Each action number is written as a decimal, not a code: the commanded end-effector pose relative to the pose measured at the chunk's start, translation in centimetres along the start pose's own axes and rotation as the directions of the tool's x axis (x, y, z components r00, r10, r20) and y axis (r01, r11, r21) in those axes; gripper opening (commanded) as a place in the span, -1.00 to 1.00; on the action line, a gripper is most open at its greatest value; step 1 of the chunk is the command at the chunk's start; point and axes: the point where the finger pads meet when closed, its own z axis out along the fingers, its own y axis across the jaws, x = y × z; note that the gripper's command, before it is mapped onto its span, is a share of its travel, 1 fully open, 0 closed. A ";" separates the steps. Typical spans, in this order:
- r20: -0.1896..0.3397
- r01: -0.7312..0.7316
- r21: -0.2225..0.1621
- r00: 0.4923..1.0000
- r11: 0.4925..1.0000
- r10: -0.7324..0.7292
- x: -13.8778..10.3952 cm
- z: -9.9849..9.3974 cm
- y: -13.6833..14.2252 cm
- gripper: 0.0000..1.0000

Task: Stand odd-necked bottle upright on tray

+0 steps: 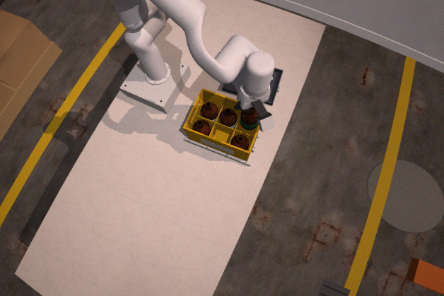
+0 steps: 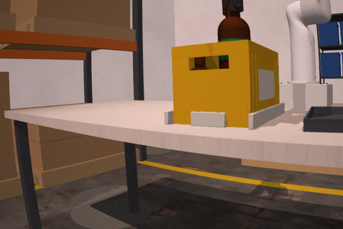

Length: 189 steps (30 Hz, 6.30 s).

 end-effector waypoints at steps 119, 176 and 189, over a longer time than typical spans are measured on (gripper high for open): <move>-0.003 0.000 0.002 1.000 1.000 0.000 0.1 -5.4 0.0 -1.00; -0.003 0.000 0.002 1.000 1.000 0.000 0.0 -7.3 0.0 -1.00; -0.003 0.000 0.002 1.000 1.000 0.000 -0.5 -7.3 -0.2 -1.00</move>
